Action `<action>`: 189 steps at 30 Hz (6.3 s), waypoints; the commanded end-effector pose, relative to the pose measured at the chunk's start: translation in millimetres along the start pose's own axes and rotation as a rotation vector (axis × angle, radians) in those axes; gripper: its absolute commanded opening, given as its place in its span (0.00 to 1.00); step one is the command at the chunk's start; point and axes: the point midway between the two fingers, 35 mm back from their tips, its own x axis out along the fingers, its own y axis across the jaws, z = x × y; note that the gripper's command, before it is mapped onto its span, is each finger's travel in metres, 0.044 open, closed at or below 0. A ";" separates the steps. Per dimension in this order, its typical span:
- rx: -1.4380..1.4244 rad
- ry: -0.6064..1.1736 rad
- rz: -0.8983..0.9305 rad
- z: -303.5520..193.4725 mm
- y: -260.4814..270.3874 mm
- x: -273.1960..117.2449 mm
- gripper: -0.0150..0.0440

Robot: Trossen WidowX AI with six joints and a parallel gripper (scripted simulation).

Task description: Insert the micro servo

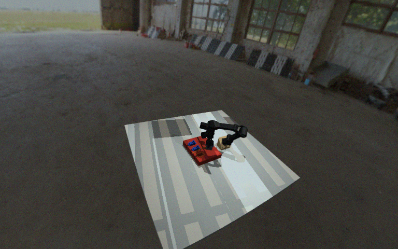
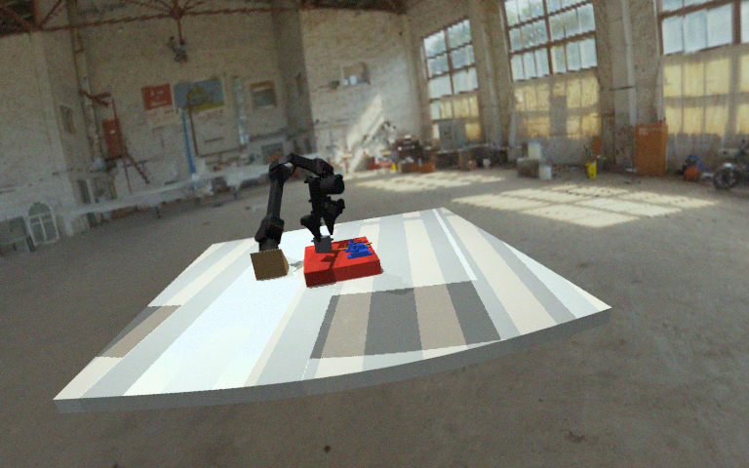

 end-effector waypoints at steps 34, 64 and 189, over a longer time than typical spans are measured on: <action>0.009 0.004 0.005 -13.1 0.9 -27.1 0.25; 0.008 0.005 0.007 -17.7 37.9 -27.3 0.25; -0.589 -0.004 0.011 73.6 101.0 19.5 0.25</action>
